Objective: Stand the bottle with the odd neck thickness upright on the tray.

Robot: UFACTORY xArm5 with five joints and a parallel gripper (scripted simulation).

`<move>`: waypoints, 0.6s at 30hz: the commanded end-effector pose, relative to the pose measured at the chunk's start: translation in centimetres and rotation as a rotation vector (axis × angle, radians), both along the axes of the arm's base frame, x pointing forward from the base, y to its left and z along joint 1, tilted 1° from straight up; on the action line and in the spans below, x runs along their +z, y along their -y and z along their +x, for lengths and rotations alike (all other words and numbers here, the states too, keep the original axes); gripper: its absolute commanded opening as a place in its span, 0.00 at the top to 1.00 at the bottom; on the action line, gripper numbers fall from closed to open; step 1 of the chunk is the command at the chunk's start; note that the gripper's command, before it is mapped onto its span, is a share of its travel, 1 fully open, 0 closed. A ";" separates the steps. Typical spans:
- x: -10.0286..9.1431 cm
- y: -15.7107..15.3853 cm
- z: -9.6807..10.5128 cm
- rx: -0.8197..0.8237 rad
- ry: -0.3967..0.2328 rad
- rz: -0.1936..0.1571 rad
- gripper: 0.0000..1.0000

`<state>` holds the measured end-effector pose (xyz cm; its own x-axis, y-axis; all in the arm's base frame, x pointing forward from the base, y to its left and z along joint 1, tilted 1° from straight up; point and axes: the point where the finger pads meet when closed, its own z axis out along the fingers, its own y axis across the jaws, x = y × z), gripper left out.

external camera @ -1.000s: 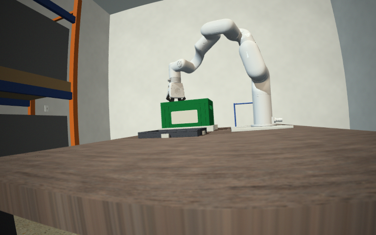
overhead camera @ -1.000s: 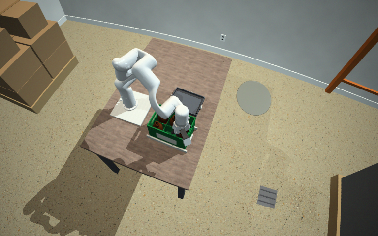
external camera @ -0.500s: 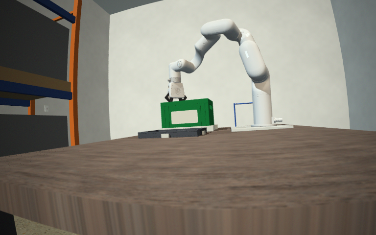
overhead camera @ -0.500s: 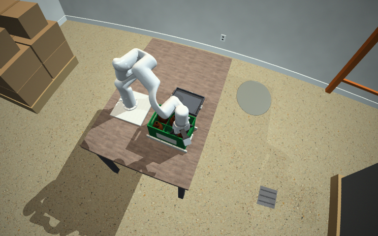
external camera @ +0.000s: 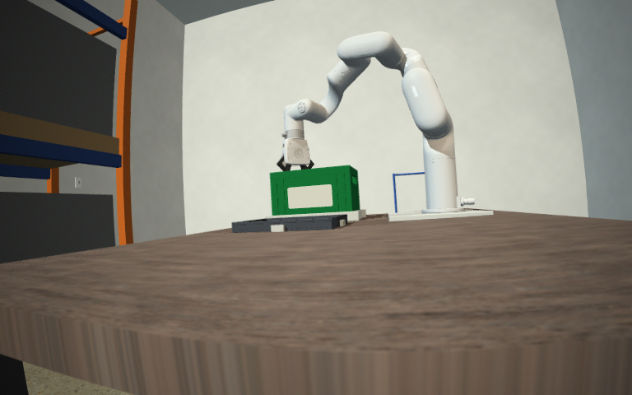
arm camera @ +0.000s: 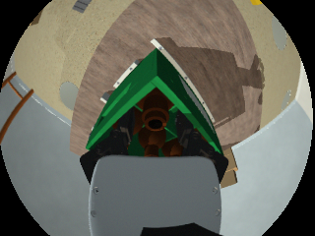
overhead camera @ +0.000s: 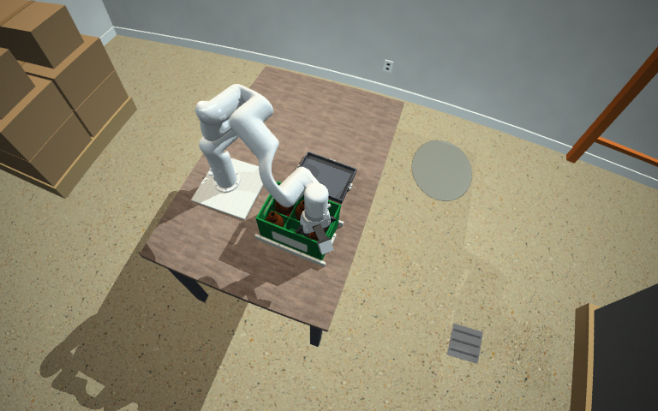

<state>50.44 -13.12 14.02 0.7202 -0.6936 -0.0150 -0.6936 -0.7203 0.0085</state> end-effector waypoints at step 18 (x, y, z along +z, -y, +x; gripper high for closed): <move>0.7 0.0 0.1 0.000 0.004 -0.001 0.35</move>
